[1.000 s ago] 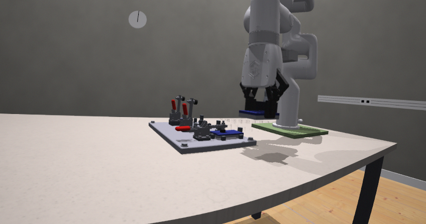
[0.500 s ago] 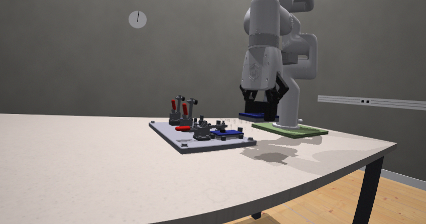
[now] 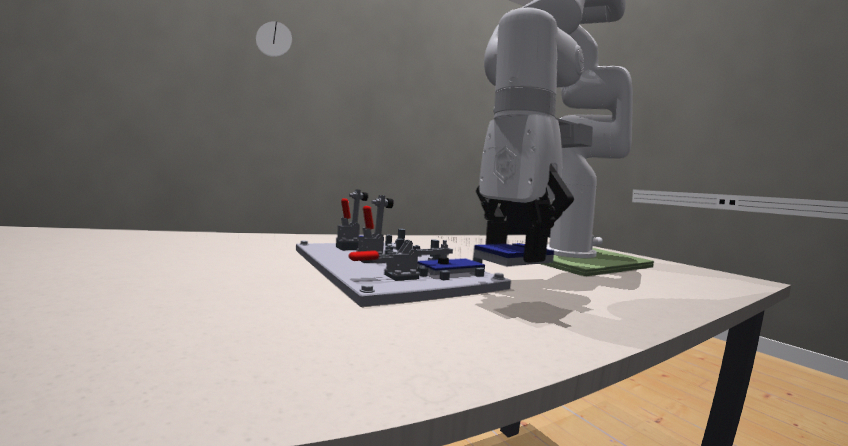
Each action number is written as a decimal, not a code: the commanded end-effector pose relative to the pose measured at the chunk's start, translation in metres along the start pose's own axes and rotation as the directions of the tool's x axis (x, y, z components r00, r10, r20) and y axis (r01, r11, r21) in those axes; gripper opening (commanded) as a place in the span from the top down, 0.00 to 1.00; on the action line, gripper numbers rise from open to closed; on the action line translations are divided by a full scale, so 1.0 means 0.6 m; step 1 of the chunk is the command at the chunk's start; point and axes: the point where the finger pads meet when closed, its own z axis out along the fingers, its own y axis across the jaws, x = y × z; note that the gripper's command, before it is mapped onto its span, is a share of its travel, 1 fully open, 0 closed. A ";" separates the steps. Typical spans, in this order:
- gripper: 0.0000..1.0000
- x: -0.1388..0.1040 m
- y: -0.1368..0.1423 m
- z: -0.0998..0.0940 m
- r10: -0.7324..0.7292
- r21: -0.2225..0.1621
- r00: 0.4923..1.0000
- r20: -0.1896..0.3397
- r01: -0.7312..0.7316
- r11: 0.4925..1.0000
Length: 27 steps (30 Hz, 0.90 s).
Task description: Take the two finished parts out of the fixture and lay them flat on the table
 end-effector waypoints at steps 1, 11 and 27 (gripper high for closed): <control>1.00 -0.003 0.002 0.018 0.000 -0.002 1.000 0.004 0.000 1.000; 1.00 -0.003 0.002 0.051 0.000 -0.002 1.000 0.004 0.000 1.000; 1.00 -0.003 0.003 0.082 0.000 -0.002 1.000 0.004 0.000 1.000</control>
